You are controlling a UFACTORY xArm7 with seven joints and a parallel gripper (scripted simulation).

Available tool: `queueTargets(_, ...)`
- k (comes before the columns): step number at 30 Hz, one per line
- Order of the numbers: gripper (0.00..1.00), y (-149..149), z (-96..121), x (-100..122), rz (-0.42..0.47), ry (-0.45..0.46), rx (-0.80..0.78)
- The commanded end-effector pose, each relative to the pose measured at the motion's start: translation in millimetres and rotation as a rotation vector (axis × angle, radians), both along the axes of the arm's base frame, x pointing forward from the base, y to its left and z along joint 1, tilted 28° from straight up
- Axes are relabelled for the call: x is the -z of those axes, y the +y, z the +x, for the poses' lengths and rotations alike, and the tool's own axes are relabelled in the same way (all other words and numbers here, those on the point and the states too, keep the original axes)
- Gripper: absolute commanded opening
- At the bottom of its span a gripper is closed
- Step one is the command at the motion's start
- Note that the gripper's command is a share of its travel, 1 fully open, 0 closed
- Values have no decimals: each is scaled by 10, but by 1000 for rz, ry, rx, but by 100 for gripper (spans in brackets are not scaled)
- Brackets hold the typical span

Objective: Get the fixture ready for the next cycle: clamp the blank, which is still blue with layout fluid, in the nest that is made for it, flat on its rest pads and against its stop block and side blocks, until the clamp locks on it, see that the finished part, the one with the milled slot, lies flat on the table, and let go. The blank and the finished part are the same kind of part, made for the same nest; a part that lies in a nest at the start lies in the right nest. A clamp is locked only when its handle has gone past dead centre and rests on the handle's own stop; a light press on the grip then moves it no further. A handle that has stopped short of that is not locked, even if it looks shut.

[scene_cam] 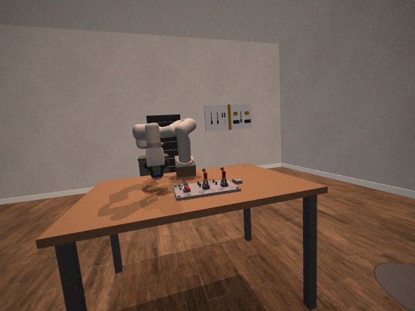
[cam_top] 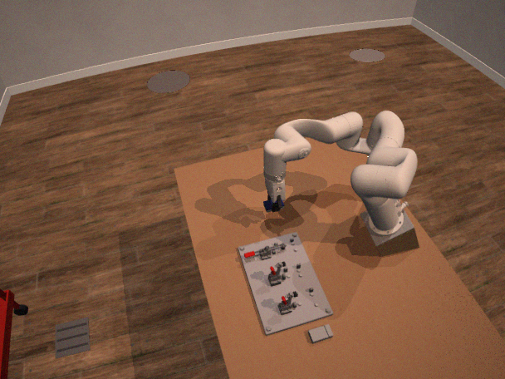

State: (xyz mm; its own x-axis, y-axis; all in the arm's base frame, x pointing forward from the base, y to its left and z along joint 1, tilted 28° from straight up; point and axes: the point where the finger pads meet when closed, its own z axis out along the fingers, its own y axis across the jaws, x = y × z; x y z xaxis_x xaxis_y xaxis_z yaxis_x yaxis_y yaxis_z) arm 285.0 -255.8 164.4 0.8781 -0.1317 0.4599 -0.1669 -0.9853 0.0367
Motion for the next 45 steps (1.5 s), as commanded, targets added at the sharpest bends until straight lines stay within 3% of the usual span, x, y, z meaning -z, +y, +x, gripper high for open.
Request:
queueTargets(1,0,-9,4,-10,-3,-3,2)
queueTargets(28,0,56,17,-5,-3,-3,2)
queueTargets(45,0,1042,210,64,-3,-3,2)
